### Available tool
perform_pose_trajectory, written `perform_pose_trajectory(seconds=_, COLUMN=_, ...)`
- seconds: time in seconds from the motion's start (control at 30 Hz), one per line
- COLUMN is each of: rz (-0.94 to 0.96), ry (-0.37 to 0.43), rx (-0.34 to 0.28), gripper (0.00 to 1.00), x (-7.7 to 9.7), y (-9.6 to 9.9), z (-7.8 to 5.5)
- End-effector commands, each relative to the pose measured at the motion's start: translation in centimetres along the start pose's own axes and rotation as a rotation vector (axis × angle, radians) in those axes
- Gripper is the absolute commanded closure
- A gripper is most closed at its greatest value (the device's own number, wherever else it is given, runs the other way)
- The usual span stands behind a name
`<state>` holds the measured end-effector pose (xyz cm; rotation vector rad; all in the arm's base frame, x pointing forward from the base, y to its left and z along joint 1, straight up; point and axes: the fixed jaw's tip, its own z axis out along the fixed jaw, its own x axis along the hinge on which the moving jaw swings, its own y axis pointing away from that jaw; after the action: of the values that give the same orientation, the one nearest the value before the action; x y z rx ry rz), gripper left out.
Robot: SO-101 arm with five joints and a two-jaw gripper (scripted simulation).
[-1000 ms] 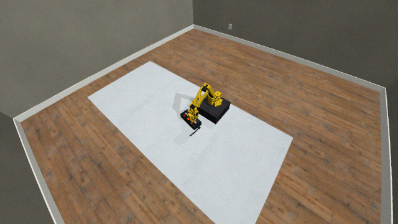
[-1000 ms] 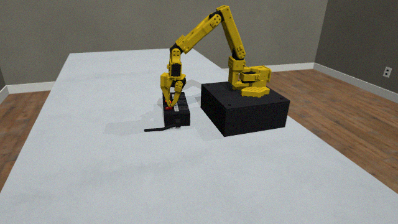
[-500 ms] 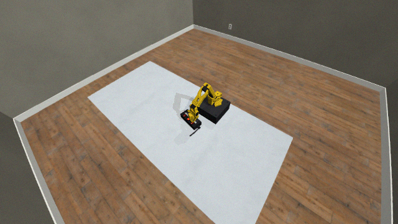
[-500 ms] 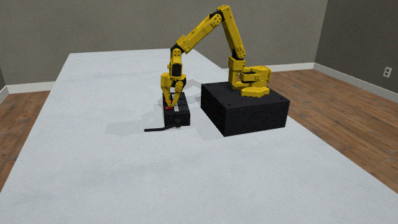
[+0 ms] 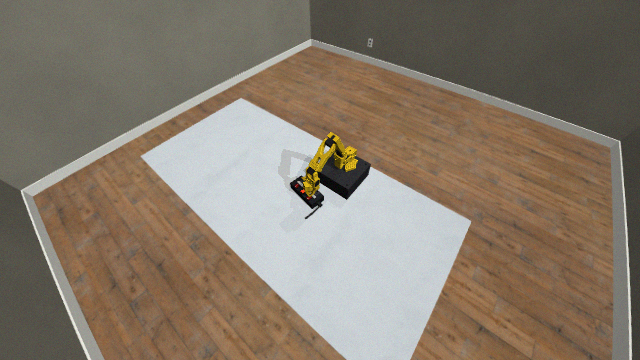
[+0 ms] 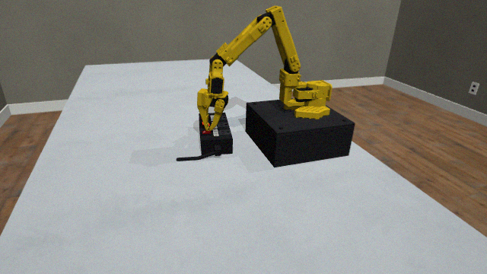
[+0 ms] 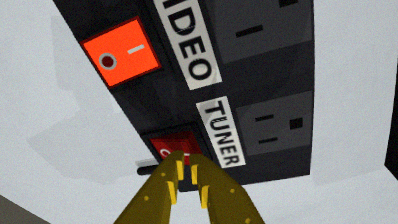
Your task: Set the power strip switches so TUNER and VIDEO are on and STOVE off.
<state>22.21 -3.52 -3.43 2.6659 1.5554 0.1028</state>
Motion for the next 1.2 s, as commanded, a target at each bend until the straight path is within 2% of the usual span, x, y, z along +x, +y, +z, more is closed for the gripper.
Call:
perform_pose_trajectory(seconds=0.0, rz=-0.007, ry=-0.029, rx=0.077, gripper=1.00, x=-0.54, y=-1.78, z=1.82)
perform_pose_trajectory(seconds=1.17, rz=-0.005, ry=-0.029, rx=0.077, gripper=1.00, x=-0.85, y=-2.43, z=2.61)
